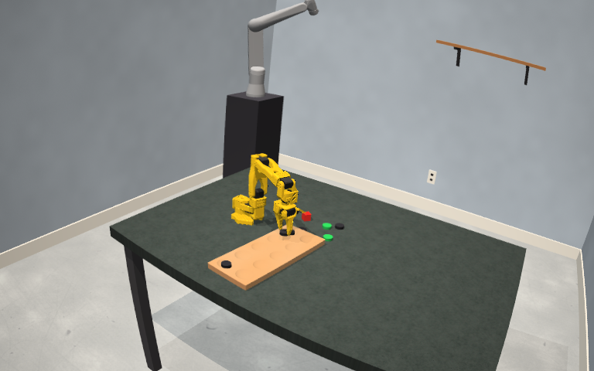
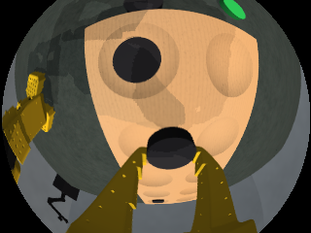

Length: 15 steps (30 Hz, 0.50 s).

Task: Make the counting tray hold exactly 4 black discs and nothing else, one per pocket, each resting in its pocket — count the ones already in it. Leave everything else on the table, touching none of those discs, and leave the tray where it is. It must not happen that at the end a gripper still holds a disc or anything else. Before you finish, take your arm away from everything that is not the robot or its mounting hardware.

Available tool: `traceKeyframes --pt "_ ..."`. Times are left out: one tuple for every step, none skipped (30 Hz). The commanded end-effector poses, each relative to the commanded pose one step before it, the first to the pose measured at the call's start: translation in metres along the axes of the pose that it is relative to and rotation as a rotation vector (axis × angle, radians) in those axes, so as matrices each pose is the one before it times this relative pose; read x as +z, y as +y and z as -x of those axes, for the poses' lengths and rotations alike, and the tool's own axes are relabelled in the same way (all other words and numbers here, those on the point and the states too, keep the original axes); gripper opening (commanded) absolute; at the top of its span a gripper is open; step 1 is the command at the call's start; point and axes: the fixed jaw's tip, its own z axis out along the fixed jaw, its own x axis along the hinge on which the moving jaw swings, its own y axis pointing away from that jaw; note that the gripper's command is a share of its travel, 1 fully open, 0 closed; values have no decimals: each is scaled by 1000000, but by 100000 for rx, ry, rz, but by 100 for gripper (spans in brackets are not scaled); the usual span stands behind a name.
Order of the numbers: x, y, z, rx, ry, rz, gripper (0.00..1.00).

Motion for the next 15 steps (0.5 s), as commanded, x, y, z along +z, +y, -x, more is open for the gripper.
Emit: traceKeyframes --pt "-6559 -2372 -7056 3891 681 -5322 0" --pt "0 0 0 0 0 0 0" --pt "0 0 0 0 0 0 0" --pt "117 753 -1260 749 42 6 0" --pt "114 718 -1197 714 40 5 0" --pt "110 682 -1135 679 38 5 0" --pt "106 647 -1074 644 36 5 0" --pt "102 612 -1013 609 34 5 0" --pt "98 577 -952 575 32 4 0" --pt "93 542 -893 540 30 4 0" --pt "88 508 -834 506 28 4 0" --pt "83 474 -777 472 27 4 0" --pt "78 440 -720 439 25 3 0" --pt "73 407 -665 406 23 3 0" --pt "68 375 -611 373 21 3 0"
